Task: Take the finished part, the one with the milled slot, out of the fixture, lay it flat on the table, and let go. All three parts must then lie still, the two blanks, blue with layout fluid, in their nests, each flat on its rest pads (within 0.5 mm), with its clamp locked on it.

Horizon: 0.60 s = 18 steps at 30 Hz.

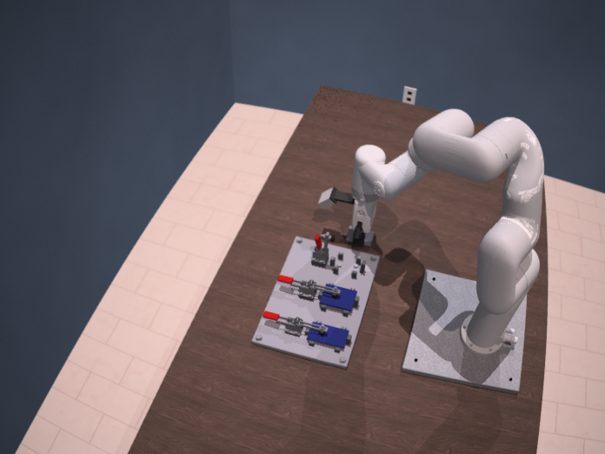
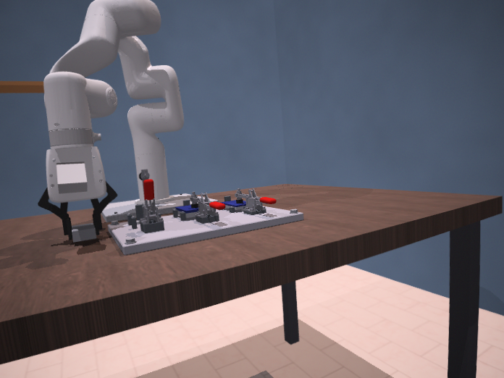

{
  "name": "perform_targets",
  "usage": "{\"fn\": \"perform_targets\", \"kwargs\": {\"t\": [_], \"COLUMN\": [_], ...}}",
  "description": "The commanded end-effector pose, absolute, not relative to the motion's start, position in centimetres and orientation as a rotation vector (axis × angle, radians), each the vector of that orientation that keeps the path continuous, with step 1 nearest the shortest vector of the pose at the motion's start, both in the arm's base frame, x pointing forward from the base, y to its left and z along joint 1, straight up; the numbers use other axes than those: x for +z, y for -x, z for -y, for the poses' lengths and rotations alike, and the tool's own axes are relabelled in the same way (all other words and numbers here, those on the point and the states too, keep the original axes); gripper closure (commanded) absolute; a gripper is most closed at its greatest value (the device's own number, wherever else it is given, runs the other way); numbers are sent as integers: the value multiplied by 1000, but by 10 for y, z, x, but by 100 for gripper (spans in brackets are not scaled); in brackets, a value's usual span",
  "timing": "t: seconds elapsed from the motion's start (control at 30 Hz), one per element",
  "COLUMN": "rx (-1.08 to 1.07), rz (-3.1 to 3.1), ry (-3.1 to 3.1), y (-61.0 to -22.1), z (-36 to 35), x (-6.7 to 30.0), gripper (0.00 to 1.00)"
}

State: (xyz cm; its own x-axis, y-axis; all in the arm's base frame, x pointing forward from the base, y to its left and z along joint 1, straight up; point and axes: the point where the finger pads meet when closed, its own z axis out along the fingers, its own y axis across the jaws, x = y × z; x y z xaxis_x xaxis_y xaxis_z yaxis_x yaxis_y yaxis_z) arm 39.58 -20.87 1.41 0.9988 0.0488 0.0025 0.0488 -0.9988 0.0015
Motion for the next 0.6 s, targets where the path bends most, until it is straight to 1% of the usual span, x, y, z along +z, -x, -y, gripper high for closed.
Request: {"fn": "perform_targets", "kwargs": {"t": [0.0, 0.57], "rx": [9, 9], "rz": [-77, -77], "ry": [-3137, -3137], "y": [-397, -397], "z": [209, 209], "x": [15, 12], "gripper": [100, 100]}}
